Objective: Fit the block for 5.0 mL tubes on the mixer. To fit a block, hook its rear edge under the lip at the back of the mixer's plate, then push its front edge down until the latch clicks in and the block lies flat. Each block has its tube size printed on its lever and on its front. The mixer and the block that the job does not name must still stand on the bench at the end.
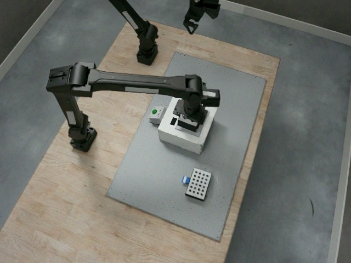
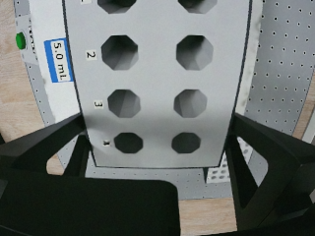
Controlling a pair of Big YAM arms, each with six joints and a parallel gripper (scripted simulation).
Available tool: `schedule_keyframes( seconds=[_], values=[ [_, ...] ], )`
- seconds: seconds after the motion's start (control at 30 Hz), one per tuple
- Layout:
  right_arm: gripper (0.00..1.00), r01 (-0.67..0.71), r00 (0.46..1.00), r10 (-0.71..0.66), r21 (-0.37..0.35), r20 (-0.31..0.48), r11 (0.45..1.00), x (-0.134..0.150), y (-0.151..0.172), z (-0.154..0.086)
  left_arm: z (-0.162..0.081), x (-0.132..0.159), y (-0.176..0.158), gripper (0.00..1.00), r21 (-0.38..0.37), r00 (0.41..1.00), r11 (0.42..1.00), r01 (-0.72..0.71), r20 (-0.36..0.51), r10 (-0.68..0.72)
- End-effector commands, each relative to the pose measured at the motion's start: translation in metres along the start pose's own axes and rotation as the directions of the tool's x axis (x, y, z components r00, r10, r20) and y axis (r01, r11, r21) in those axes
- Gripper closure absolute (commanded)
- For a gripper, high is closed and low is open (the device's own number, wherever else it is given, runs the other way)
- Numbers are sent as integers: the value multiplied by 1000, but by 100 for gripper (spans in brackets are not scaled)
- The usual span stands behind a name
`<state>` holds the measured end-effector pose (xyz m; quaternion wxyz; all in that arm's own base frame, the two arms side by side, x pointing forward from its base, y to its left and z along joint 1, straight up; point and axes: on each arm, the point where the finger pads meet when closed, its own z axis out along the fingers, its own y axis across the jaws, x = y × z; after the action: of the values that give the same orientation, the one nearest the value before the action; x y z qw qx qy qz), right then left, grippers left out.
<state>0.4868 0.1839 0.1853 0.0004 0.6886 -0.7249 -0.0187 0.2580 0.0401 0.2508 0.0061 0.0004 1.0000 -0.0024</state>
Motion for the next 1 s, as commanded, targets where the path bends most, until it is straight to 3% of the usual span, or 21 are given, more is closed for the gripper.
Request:
schedule_keyframes(
  seconds=[0.0, 0.5, 0.97],
  values=[
    [100, 6, 997, -20, 164, 79, 986, -18, -19, -87, -3, -2, -2, 0, 1, 1000, 1000, -2, 6, 2],
    [100, 10, 998, -19, 138, 68, 990, -22, -30, -61, -19, -11, 0, 0, -6, 999, 1000, -2, 46, 2],
    [100, 11, 997, -23, 157, 76, 987, -20, -22, -80, -24, -13, 0, 0, -7, 998, 1000, -2, 57, 2]
  ],
)
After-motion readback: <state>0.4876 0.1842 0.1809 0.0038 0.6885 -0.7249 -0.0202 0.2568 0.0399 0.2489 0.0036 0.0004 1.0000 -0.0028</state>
